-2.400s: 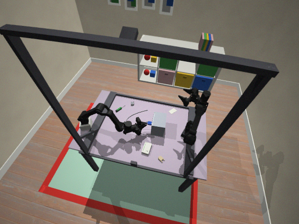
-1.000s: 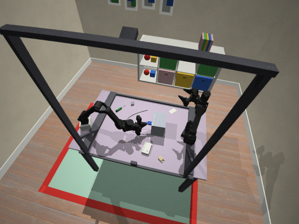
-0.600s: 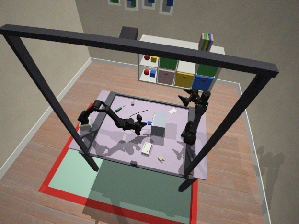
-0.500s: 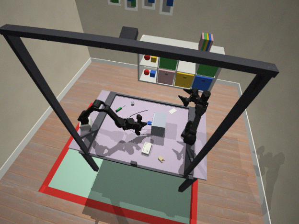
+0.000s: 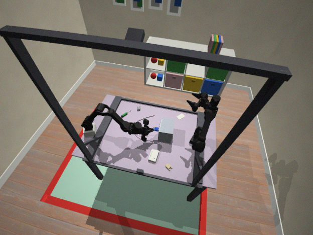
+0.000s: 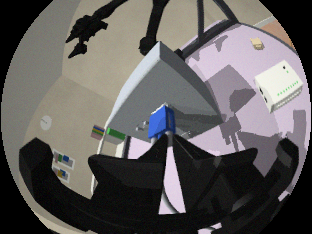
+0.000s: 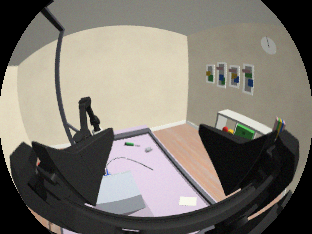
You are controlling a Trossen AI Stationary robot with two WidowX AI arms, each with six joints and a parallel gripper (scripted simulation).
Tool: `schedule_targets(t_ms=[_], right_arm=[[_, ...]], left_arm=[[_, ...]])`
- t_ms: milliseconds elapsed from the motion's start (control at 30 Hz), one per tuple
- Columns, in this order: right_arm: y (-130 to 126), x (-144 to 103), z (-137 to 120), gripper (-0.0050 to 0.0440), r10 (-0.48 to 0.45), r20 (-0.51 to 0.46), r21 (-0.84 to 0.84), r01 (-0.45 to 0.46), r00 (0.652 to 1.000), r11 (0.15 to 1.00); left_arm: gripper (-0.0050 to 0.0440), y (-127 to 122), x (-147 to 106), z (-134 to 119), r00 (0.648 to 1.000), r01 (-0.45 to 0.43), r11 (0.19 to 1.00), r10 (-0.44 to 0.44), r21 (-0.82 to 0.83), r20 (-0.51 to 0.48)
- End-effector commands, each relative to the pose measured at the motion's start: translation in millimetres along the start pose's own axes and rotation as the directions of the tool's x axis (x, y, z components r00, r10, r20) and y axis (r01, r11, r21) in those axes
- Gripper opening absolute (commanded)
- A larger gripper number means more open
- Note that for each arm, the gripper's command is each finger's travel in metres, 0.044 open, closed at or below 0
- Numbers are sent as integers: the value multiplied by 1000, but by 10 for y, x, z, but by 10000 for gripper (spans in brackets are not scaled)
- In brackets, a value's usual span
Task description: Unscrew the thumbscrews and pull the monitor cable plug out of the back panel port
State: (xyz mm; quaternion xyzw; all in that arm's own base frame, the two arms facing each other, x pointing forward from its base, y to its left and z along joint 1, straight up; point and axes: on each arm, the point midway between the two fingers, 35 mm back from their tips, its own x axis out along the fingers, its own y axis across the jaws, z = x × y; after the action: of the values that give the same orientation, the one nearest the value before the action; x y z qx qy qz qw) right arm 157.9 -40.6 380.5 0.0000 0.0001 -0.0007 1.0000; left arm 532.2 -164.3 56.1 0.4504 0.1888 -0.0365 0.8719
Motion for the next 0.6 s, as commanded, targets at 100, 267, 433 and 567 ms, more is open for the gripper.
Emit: schedule_targets(t_ms=[100, 267, 433, 567], right_arm=[[11, -3, 29, 440, 1, 1, -6, -1, 1000, 1000], [11, -3, 29, 440, 1, 1, -6, -1, 1000, 1000], [11, -3, 29, 440, 1, 1, -6, -1, 1000, 1000], [11, -3, 29, 440, 1, 1, -6, -1, 1000, 1000]], left_arm=[[0, 128, -30, 85, 999, 31, 997, -30, -76, 19], [0, 128, -44, 74, 999, 31, 997, -30, -76, 19], [0, 127, -58, 64, 999, 31, 997, -30, -76, 18], [0, 127, -56, 65, 999, 31, 997, -30, -76, 18]])
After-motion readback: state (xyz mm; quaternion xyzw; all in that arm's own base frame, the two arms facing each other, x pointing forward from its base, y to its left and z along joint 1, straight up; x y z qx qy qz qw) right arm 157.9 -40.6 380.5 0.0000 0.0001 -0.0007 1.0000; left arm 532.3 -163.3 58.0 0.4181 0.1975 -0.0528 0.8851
